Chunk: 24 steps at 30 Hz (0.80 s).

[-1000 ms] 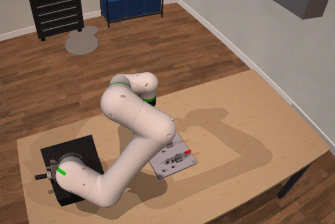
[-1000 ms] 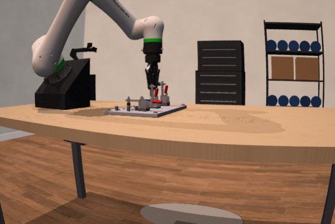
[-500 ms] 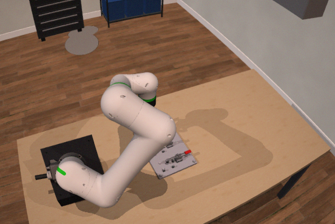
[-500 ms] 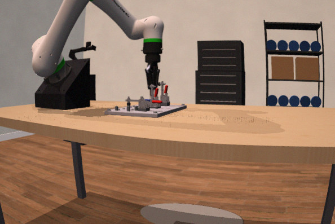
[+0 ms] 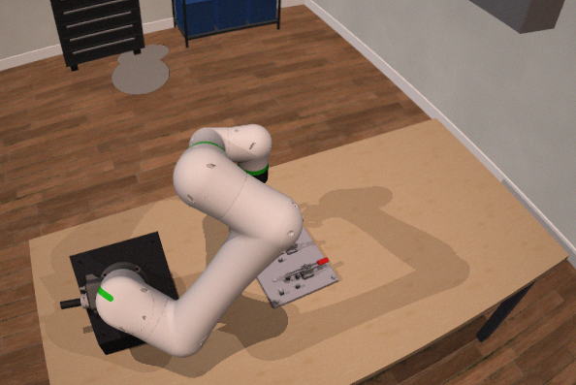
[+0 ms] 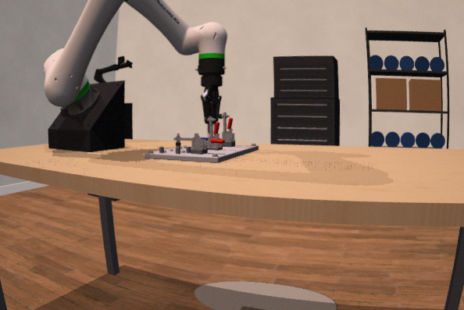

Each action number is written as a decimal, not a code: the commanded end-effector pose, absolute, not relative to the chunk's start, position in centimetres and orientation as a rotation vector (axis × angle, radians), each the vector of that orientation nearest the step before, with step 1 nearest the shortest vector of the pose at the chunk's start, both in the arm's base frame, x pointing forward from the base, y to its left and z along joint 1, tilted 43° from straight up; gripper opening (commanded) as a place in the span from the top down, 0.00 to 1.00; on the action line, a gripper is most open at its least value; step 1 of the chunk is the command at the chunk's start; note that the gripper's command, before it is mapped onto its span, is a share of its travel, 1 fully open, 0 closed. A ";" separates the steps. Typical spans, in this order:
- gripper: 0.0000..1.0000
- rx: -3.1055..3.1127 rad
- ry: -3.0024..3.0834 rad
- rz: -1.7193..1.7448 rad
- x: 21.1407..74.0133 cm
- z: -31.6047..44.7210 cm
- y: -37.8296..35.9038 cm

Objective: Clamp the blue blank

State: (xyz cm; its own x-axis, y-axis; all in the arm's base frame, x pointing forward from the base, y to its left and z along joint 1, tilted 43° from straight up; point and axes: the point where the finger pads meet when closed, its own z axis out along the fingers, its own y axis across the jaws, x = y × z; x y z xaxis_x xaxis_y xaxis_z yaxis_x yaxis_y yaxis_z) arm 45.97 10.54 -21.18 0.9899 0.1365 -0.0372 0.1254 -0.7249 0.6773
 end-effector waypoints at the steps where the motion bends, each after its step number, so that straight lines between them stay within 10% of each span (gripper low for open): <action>1: 1.00 2.390 0.182 0.020 45.9 -21.4 10.8; 24: 1.00 2.390 0.181 0.020 45.6 -20.5 13.8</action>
State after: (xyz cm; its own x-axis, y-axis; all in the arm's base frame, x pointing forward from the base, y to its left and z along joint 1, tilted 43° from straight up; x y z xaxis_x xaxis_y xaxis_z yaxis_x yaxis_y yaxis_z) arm 45.57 13.50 -20.84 0.9899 0.1368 -0.0370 0.1255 -0.7253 0.6769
